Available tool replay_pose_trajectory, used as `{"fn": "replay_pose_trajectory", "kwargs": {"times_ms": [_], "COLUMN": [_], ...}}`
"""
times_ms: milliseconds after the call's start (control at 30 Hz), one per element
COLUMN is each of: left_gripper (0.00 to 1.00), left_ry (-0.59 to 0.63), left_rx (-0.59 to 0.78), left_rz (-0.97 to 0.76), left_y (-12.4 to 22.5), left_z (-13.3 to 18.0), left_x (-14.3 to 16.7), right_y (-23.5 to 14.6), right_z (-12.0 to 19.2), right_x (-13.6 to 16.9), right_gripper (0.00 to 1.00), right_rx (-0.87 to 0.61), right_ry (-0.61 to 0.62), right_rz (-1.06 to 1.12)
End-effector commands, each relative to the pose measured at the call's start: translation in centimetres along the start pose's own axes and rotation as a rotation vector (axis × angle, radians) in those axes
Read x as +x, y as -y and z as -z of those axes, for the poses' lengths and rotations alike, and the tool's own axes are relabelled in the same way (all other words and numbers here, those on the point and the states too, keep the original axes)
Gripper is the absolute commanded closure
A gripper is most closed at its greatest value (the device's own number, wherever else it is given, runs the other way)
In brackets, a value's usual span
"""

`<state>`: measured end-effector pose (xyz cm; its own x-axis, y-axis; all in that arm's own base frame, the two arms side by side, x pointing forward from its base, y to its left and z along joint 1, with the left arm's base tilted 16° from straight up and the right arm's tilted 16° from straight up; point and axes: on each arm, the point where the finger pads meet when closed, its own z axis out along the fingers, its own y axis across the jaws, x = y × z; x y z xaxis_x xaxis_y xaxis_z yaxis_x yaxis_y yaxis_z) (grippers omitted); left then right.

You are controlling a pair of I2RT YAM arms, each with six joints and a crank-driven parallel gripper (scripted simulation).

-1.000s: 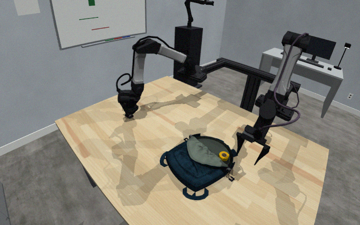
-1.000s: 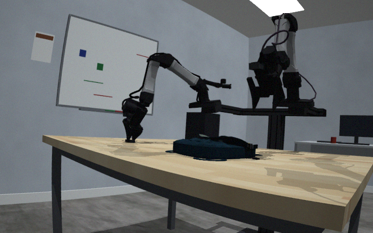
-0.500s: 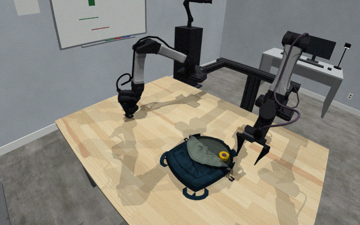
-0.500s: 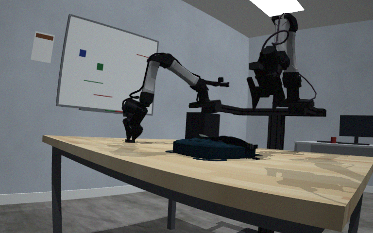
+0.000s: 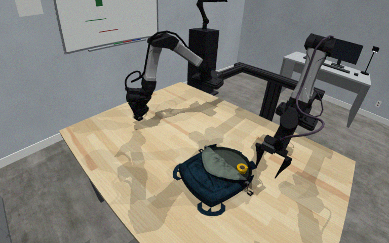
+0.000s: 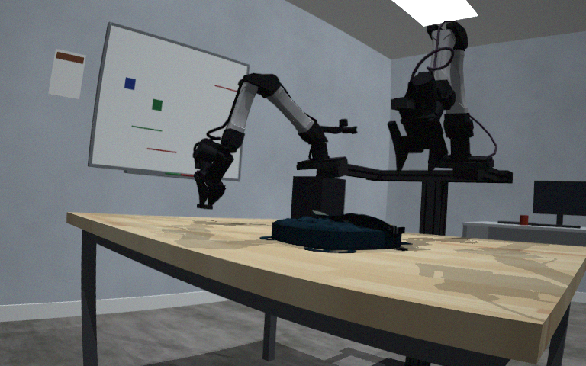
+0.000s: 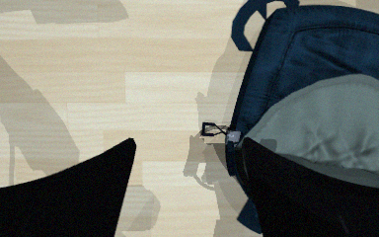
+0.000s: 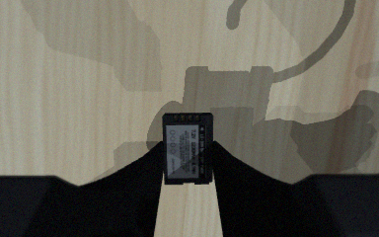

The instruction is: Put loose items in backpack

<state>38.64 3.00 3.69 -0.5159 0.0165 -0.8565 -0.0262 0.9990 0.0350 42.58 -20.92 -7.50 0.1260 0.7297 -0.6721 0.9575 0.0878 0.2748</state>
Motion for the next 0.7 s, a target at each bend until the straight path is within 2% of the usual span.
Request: {"fn": "replay_pose_trajectory", "kwargs": {"times_ms": [0,400,533,667], "left_gripper": [0.10,0.10,0.10,0.10], "left_ry": [0.021,0.021,0.021,0.021], "left_rx": [0.003,0.003,0.003,0.003], "left_rz": [-0.004,-0.004,-0.004,-0.004], "left_y": [0.1,0.1,0.1,0.1], "left_z": [0.0,0.1,0.1,0.1], "left_x": [-0.8,-0.7,-0.7,-0.7], "right_y": [0.0,0.0,0.3,0.7], "right_z": [2.0,5.7,5.8,8.3], "right_x": [-2.3,-5.5,-5.2,-2.3], "right_gripper": [0.69,0.69,0.69,0.69], "right_rx": [0.000,-0.001,0.001,-0.096], "right_ry": [0.004,0.008,0.004,0.019], "right_rz": [-0.002,-0.007,-0.001,0.084]}}
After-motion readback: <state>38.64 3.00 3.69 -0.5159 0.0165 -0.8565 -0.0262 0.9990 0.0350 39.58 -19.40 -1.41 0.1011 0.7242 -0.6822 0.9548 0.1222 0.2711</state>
